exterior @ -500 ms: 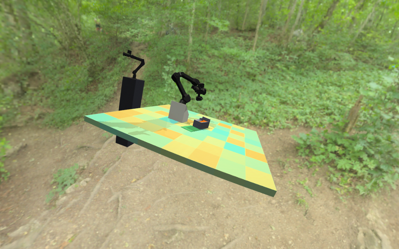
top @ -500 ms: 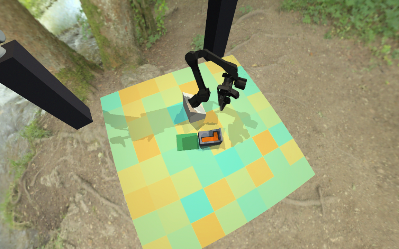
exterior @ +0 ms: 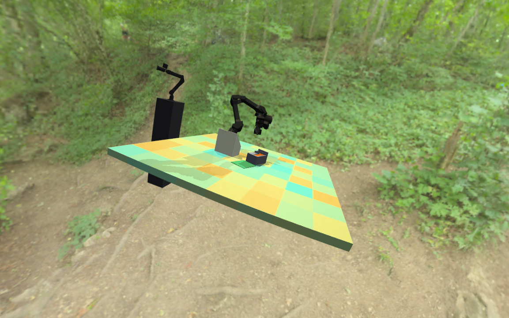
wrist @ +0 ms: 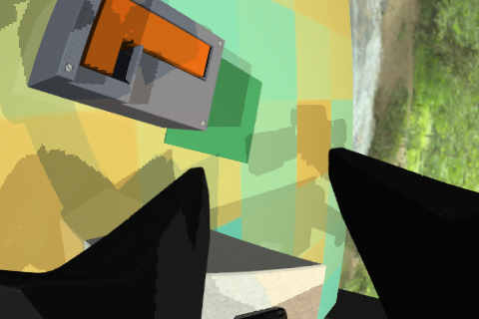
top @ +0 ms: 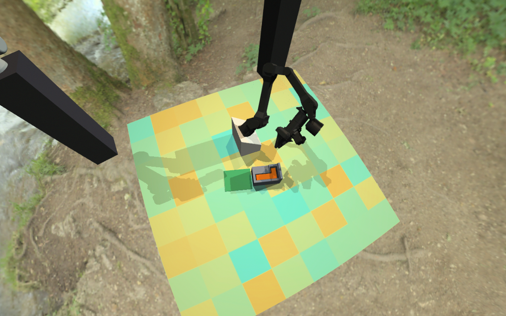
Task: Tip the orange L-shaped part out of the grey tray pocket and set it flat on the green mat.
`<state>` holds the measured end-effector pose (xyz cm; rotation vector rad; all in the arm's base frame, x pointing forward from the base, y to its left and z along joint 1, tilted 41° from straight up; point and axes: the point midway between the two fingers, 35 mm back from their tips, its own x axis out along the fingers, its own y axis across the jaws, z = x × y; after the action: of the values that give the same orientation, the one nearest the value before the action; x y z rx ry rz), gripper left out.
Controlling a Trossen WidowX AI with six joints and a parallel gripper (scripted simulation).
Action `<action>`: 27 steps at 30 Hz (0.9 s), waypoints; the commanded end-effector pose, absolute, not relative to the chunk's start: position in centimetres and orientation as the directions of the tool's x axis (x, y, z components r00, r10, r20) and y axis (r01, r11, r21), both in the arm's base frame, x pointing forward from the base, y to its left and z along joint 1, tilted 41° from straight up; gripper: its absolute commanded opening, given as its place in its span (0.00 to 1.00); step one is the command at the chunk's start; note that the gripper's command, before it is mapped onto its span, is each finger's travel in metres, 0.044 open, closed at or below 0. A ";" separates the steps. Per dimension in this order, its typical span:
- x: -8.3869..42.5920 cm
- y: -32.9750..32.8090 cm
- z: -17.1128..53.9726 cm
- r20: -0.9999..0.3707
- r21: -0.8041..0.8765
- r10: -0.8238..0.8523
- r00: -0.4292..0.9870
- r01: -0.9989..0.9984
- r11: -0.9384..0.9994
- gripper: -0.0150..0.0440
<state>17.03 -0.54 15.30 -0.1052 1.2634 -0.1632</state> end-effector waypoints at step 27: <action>27.9 3.2 5.4 -0.751 0.645 0.639 0.166 0.389 0.658 0.56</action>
<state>28.10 0.64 8.20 0.8993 1.4138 0.2085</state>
